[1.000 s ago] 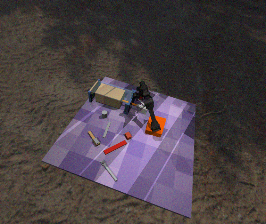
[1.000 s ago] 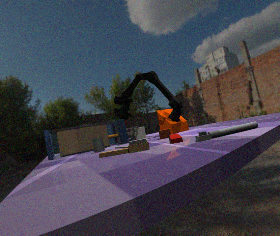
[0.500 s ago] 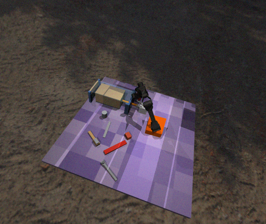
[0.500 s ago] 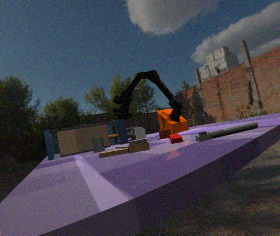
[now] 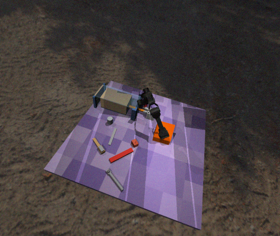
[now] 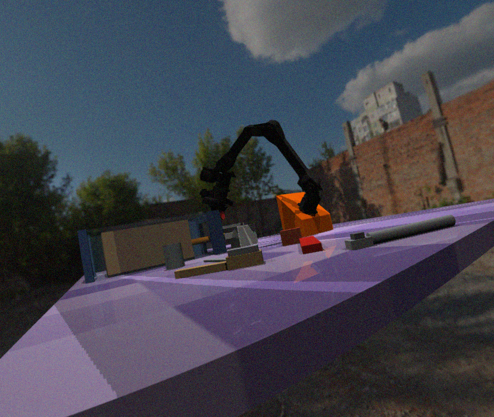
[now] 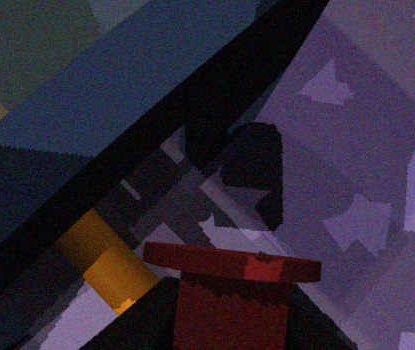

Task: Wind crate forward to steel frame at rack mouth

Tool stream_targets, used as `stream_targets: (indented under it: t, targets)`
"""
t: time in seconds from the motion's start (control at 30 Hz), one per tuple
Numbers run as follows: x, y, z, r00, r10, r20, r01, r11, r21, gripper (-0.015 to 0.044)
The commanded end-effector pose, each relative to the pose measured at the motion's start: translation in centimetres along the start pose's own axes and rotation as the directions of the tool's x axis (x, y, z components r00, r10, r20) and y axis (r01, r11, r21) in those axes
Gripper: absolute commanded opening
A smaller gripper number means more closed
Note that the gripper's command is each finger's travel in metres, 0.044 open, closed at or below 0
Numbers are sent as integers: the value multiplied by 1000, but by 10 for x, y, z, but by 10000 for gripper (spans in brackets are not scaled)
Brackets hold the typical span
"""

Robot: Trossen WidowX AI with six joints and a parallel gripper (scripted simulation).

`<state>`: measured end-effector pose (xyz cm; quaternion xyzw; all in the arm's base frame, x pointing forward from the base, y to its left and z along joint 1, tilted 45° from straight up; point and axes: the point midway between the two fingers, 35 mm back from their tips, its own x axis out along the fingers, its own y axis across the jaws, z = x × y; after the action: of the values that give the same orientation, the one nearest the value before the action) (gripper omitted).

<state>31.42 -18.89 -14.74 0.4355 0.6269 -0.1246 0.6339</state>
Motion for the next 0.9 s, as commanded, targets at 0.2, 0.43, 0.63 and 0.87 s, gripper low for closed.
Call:
stream_targets:
  t: [0.2, 0.43, 0.63, 0.87]
  targets:
    - [-5, 17, -20, 999, 22, -29, -22, 1000, 8, 0]
    - [-9, 22, -29, 999, 22, -30, -22, 1000, 8, 0]
    - [-13, 26, -36, 999, 23, -31, -22, 1000, 8, 0]
    - [-18, 29, -45, 999, 23, -31, -22, 1000, 9, 0]
